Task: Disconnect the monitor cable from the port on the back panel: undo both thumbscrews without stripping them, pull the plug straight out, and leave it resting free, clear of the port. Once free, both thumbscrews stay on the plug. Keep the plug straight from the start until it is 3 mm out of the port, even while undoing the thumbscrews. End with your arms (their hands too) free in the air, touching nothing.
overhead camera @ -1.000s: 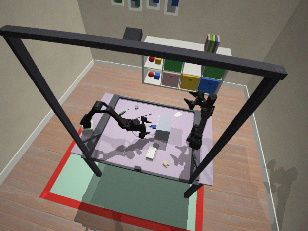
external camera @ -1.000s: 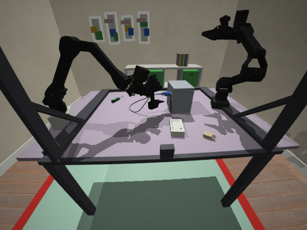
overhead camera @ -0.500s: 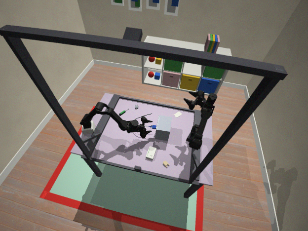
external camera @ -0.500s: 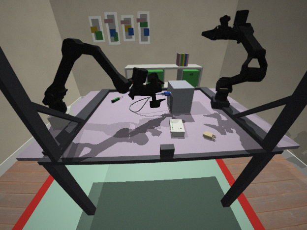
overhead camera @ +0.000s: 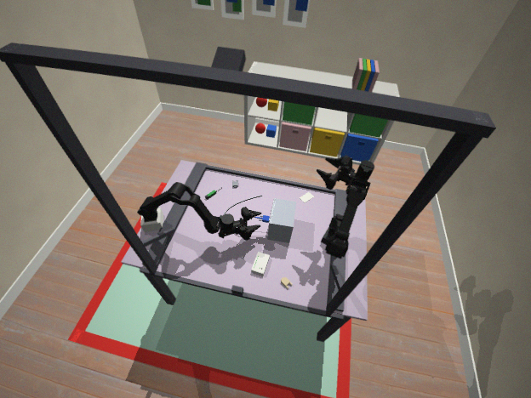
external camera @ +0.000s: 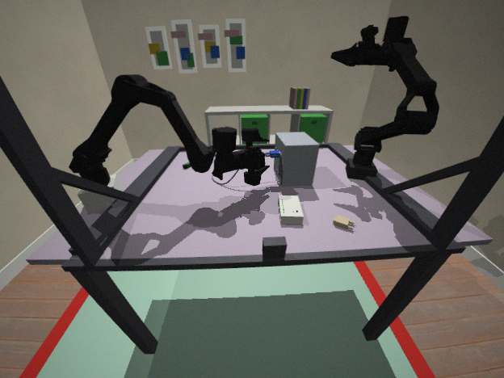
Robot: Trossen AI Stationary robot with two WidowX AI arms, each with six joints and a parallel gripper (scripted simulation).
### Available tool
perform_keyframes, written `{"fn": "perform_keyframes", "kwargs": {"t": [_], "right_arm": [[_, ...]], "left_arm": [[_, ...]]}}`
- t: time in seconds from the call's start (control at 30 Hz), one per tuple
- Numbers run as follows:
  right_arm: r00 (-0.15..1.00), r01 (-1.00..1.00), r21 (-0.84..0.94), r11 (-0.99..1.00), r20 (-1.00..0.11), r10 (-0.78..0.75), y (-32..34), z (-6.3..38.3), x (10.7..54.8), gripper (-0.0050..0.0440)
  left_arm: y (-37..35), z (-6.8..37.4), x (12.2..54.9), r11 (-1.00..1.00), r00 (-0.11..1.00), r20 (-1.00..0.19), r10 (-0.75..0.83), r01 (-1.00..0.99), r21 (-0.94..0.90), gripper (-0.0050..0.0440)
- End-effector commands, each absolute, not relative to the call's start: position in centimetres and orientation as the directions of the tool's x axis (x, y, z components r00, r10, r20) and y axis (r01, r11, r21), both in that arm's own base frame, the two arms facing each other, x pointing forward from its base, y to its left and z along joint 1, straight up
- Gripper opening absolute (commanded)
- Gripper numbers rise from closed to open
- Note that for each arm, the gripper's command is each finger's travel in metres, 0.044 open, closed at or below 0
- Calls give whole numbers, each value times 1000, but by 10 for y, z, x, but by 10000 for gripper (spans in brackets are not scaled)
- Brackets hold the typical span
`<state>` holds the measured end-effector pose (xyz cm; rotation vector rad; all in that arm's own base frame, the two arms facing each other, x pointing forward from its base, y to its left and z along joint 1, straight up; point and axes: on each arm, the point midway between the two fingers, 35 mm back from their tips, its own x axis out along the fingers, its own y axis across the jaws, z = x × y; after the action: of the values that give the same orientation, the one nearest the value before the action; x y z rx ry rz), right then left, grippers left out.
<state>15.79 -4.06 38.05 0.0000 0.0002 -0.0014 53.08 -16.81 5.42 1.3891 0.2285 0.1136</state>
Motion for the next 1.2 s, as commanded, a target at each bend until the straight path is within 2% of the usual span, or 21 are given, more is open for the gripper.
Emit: {"fn": "perform_keyframes", "kwargs": {"t": [0.0,0.5,0.6,0.67,0.77,0.93,1.17], "right_arm": [[1000,0,-6,1000,1,0,-39,383,158,440],[1000,0,-6,1000,1,0,-39,383,158,440],[1000,0,-6,1000,1,0,-39,383,158,440],[1000,0,-6,1000,1,0,-39,383,158,440],[1000,0,-6,1000,1,0,-39,383,158,440],[1000,0,-6,1000,1,0,-39,383,158,440],[1000,0,-6,1000,1,0,-39,383,158,440]], "left_arm": [[-169,60,532,174,973,-77,218,39,984,440],[-197,68,538,176,973,-78,217,39,984,440],[-200,102,541,176,973,-77,217,39,984,440],[-200,102,541,176,973,-77,217,39,984,440],[-200,156,542,177,973,-77,217,38,984,440],[-196,210,535,177,973,-77,217,38,984,440],[-195,216,534,177,973,-77,217,38,984,440]]}}
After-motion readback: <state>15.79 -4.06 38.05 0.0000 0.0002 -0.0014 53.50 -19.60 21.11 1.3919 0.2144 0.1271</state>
